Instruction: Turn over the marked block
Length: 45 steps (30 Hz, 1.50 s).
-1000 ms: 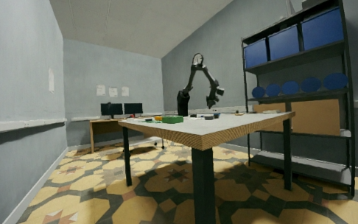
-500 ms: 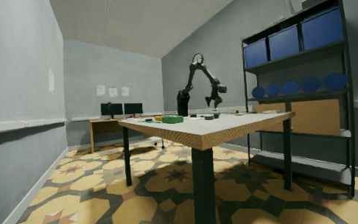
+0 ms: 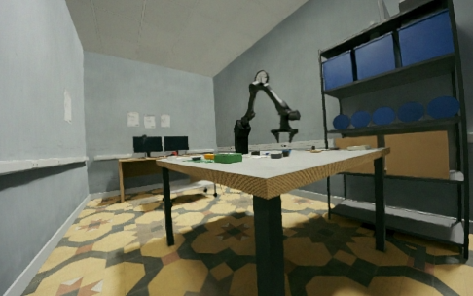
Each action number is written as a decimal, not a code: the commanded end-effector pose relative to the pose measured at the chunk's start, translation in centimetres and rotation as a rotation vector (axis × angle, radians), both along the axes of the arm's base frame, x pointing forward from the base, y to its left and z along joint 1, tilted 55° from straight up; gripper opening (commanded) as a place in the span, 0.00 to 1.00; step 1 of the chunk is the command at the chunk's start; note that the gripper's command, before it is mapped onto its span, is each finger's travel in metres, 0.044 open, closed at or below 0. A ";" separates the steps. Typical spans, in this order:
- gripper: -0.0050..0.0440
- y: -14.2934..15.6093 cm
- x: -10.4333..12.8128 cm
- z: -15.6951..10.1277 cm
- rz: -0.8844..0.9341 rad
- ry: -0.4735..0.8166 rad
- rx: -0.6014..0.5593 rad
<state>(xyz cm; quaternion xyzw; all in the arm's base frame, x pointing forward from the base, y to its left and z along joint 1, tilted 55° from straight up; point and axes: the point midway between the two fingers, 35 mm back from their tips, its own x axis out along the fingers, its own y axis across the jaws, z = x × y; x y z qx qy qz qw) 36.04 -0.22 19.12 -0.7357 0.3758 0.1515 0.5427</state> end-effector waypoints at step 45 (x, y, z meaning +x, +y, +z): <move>1.00 -2.2 3.7 0.2 0.133 -0.033 -0.099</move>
